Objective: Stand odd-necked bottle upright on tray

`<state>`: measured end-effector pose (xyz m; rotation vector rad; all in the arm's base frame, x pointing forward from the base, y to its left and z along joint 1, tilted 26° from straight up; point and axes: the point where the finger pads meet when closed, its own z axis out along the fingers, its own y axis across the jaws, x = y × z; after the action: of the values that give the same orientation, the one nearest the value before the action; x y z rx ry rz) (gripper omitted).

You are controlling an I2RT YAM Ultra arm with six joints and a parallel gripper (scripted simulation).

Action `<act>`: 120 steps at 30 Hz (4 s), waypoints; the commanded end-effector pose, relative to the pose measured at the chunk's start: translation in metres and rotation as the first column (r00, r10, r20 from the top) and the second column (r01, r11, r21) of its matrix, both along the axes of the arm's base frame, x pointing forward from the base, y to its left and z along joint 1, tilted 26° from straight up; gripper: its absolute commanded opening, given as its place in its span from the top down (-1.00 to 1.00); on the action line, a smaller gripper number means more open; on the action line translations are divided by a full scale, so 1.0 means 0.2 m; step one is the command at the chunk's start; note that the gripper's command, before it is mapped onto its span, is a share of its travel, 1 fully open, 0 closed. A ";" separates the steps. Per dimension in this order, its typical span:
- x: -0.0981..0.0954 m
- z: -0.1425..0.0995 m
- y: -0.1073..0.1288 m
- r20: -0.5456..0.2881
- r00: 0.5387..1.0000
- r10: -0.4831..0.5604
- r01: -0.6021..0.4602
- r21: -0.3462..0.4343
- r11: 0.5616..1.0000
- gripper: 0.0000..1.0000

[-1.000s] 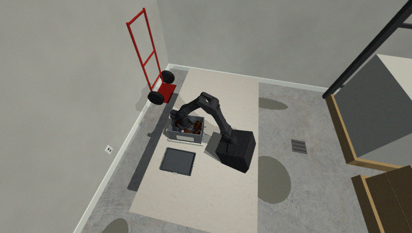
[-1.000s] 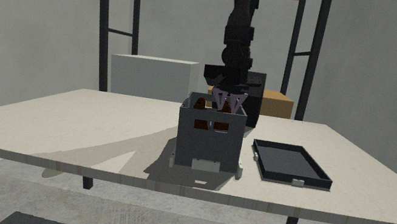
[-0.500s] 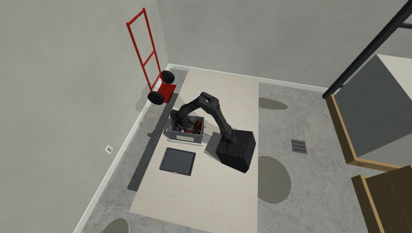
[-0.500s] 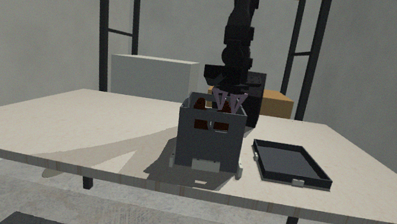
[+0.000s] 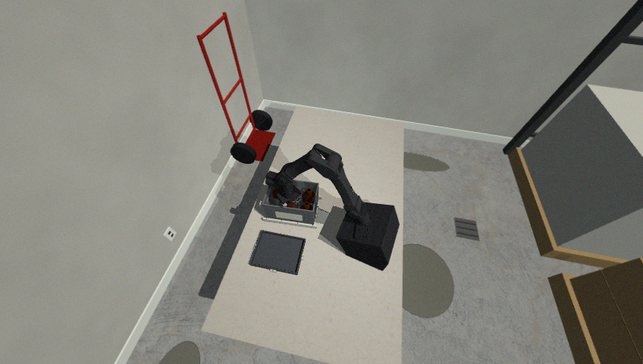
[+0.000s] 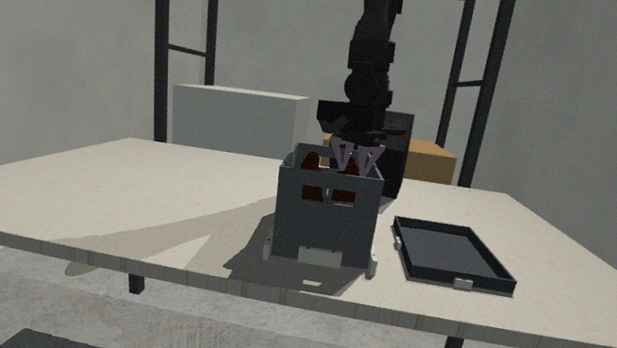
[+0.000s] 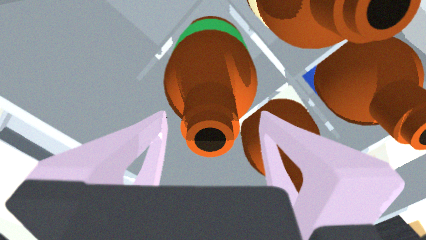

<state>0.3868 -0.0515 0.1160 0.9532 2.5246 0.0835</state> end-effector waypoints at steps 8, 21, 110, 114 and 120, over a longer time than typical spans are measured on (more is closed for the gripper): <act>0.01 -0.03 0.01 0.001 1.000 0.012 -0.012 0.007 1.000 -0.21; 0.01 -0.03 0.01 0.001 1.000 0.012 -0.012 0.007 1.000 -0.21; 0.01 0.00 0.02 0.017 1.000 0.016 -0.016 0.006 1.000 -0.21; 0.01 0.00 0.02 0.017 1.000 0.016 -0.016 0.006 1.000 -0.21; 0.01 0.00 0.02 0.017 1.000 0.016 -0.016 0.006 1.000 -0.21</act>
<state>0.3883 -0.0522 0.1156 0.9527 2.5205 0.0842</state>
